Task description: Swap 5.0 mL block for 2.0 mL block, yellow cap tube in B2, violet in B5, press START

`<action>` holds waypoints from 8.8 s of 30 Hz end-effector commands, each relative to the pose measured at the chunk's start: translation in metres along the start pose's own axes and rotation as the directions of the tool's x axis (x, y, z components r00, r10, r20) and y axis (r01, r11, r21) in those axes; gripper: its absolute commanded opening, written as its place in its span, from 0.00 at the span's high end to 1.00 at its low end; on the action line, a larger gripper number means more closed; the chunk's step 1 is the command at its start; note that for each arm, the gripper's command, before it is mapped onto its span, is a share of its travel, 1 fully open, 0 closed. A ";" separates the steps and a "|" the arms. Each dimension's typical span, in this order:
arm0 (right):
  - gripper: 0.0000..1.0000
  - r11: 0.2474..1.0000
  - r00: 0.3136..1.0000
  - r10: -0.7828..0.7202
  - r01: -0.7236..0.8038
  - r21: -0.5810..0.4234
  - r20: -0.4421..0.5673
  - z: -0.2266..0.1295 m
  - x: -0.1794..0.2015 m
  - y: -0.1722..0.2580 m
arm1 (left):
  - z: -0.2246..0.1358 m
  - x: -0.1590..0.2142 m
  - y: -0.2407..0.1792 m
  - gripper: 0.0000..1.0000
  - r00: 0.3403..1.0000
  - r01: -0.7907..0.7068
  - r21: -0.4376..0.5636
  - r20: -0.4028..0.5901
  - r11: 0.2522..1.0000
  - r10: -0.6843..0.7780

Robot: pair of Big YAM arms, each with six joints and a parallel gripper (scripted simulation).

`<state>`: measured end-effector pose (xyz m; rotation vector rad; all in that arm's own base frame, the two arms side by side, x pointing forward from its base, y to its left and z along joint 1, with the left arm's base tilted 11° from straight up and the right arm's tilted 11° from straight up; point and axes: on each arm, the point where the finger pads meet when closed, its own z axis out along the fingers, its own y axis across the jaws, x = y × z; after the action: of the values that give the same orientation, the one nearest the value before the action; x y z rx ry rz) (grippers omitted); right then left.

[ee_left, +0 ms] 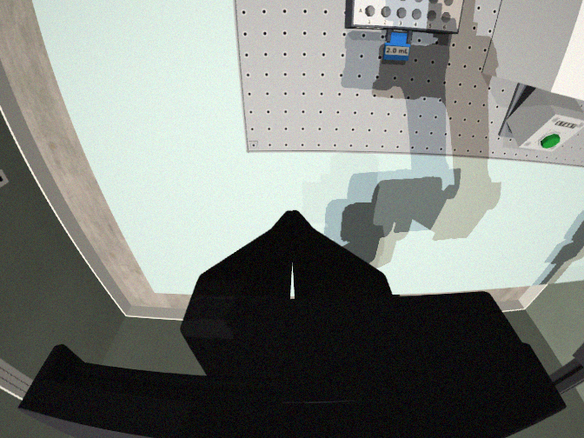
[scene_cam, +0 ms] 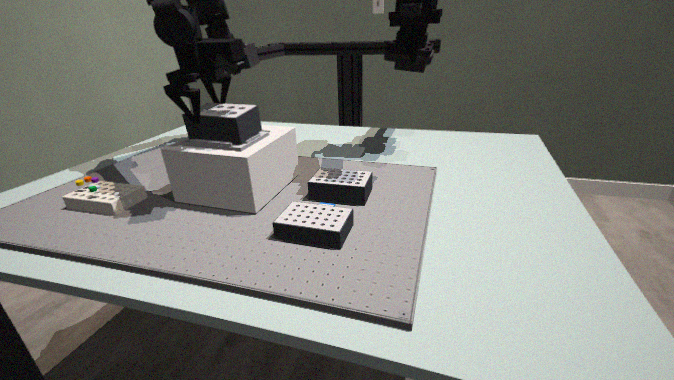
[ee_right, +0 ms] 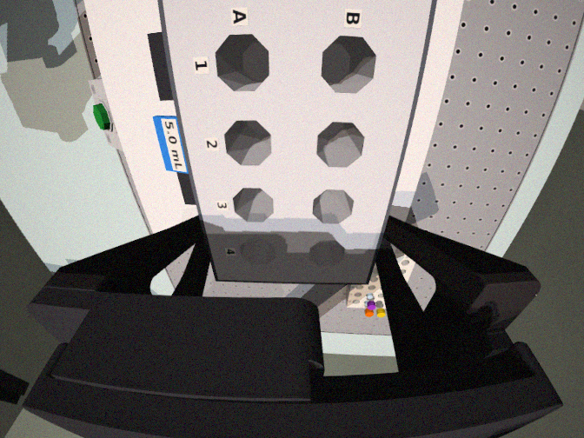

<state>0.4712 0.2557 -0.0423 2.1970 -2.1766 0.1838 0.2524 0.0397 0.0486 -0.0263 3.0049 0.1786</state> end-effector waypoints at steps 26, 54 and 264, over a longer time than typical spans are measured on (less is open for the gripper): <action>1.00 0.997 0.997 -0.052 0.049 0.066 0.051 -0.044 -0.020 -0.010 | -0.006 -0.009 0.003 1.00 0.999 0.004 0.000 0.033 1.000 -0.004; 1.00 0.997 0.997 -0.048 0.044 0.068 0.053 -0.045 -0.019 -0.012 | -0.019 -0.030 0.006 1.00 0.997 0.007 -0.004 0.076 1.000 -0.006; 1.00 0.996 0.997 -0.002 -0.005 0.094 0.072 -0.082 -0.018 -0.020 | -0.010 -0.020 0.002 1.00 0.999 -0.015 -0.006 0.035 1.000 0.016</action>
<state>0.4698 0.2558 -0.0362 2.1908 -2.1652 0.1778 0.2535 0.0398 0.0492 -0.0265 3.0019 0.1788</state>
